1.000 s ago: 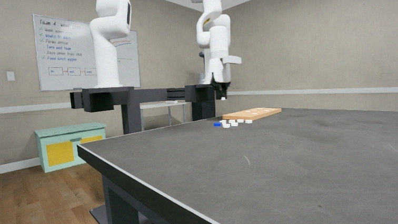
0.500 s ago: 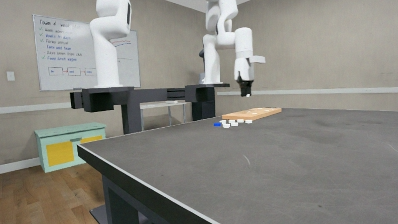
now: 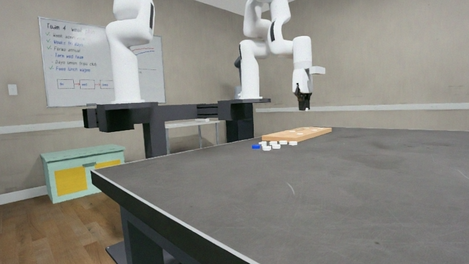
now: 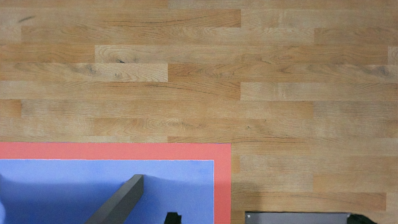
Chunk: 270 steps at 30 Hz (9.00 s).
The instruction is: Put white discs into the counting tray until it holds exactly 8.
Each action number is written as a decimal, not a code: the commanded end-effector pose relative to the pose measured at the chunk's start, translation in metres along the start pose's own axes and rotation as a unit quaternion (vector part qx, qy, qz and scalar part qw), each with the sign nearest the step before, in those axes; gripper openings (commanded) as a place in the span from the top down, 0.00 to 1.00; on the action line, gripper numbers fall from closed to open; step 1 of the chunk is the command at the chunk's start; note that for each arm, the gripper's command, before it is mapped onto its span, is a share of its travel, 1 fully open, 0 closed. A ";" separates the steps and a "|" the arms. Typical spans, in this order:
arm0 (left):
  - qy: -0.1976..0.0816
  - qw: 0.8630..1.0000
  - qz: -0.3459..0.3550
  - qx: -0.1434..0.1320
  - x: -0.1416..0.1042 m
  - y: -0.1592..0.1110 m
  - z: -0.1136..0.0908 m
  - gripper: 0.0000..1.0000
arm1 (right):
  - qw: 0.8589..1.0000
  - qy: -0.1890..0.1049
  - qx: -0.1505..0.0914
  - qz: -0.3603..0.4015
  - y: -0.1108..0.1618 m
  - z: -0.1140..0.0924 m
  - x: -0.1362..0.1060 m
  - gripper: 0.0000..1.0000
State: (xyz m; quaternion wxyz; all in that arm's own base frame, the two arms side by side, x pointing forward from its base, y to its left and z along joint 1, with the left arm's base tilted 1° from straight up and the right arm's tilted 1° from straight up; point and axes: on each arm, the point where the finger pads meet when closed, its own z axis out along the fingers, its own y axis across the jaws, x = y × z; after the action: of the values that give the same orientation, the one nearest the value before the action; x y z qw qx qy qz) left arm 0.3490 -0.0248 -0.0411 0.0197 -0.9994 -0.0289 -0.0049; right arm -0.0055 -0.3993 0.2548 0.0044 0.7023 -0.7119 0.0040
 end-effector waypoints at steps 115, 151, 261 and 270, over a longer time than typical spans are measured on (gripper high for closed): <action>0.001 1.000 0.003 -0.013 -0.002 -0.029 -0.001 0.52 | 1.000 0.002 0.000 0.000 0.000 -0.001 0.001 0.00; 0.000 0.977 0.213 -0.013 0.031 0.060 0.003 0.52 | 1.000 0.002 0.000 0.000 0.000 -0.001 0.001 0.00; 0.011 0.606 0.795 -0.007 0.006 0.124 0.083 1.00 | 1.000 0.002 0.000 0.000 0.000 -0.001 0.001 0.00; 0.010 0.606 0.795 -0.007 0.006 0.124 0.093 1.00 | 1.000 0.002 0.000 0.000 0.000 -0.001 0.001 0.00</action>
State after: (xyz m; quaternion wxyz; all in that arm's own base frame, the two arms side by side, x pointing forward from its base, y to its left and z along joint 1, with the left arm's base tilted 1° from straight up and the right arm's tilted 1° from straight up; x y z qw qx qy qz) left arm 0.3611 -0.1439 -0.1358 0.0079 -0.6290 0.7773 0.0039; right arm -0.0055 -0.3993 0.2548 0.0044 0.7023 -0.7119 0.0040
